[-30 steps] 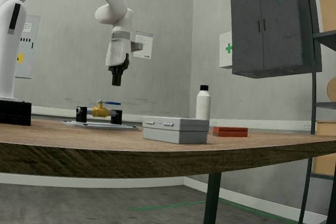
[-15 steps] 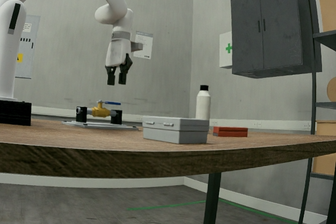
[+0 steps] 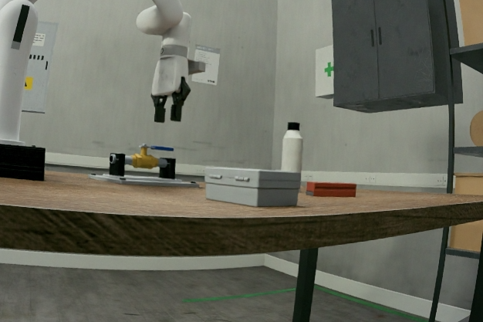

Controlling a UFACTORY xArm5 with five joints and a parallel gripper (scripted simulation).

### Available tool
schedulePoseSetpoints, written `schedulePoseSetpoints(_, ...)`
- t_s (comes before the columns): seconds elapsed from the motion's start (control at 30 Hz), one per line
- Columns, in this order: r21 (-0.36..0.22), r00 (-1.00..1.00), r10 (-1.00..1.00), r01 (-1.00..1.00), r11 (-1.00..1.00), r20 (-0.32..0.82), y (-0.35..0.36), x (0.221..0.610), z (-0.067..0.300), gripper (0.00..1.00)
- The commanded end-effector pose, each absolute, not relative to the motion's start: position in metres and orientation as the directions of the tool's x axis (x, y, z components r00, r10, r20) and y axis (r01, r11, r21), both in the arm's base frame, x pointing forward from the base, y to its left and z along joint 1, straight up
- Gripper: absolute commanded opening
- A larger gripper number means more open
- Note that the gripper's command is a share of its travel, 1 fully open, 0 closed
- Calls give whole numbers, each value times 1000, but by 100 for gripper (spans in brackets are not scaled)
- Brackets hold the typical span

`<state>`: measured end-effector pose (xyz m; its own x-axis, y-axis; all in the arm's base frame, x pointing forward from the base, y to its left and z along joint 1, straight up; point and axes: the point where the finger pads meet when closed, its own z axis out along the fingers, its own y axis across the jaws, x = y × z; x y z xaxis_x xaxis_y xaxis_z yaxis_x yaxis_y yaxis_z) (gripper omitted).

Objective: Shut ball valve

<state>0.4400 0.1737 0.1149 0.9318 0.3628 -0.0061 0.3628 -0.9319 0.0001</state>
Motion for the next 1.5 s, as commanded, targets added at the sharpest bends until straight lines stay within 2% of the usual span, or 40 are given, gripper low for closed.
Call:
schedulePoseSetpoints(0.0, 0, 932, 363, 363, -932, -2, 174, 441, 117, 69)
schedulePoseSetpoints(0.73, 0, 932, 363, 363, -932, -2, 174, 441, 112, 69)
schedulePoseSetpoints(1.47, 0, 932, 363, 363, -932, -2, 174, 442, 81, 69)
